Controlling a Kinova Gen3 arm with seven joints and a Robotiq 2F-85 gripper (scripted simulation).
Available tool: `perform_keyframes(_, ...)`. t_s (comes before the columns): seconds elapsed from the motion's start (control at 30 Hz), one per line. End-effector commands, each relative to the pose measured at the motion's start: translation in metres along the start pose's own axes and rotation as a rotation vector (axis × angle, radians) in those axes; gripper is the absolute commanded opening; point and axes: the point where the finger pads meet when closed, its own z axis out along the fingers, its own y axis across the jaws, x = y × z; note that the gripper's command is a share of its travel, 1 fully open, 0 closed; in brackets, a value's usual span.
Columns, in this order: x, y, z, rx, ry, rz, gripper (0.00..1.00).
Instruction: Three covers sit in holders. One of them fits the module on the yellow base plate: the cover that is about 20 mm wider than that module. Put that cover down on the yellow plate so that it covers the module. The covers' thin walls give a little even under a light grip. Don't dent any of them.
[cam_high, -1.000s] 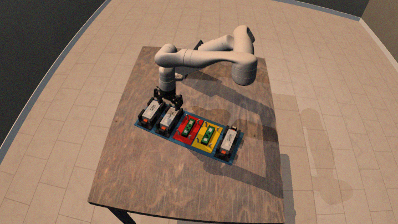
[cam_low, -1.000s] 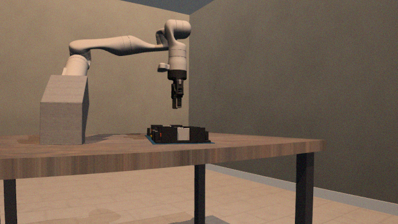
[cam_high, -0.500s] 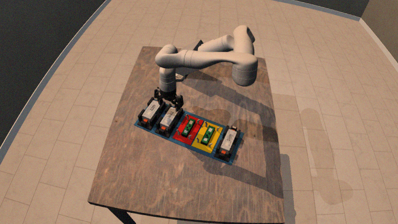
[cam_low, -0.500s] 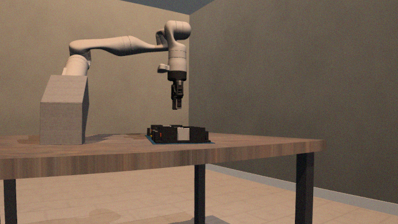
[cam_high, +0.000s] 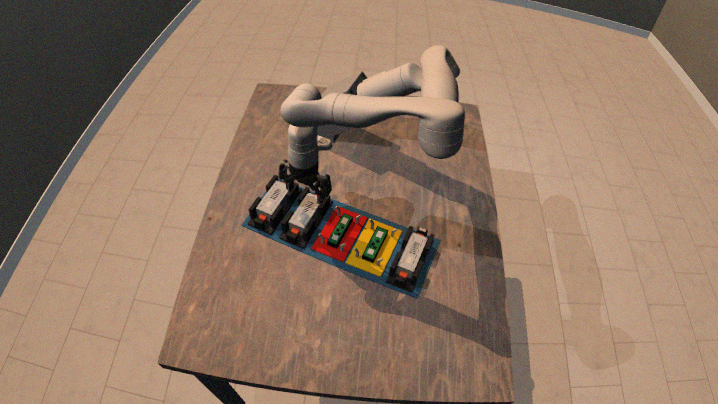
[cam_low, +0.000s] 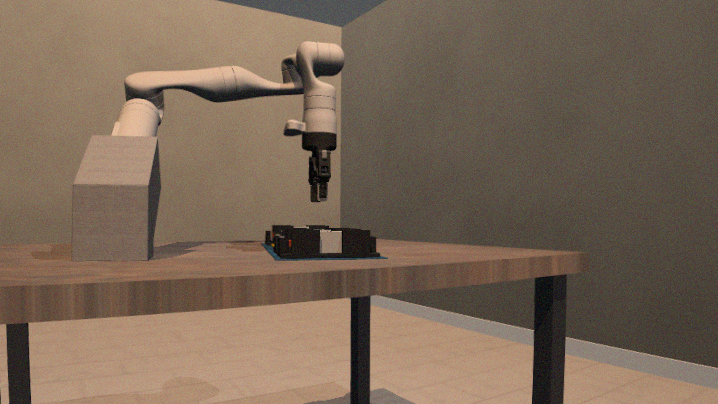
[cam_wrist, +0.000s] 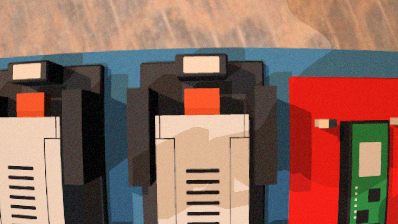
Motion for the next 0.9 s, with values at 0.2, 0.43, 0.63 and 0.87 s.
perform_keyframes(0.2,-0.001,0.000,0.012,0.001,-0.002,0.000,1.00)
perform_keyframes(0.43,-0.001,0.000,0.016,0.001,-0.002,0.000,1.00)
perform_keyframes(0.63,-0.001,0.000,0.028,0.001,-0.002,0.000,1.00)
perform_keyframes(0.87,-0.001,0.000,0.032,0.001,-0.002,0.000,1.00)
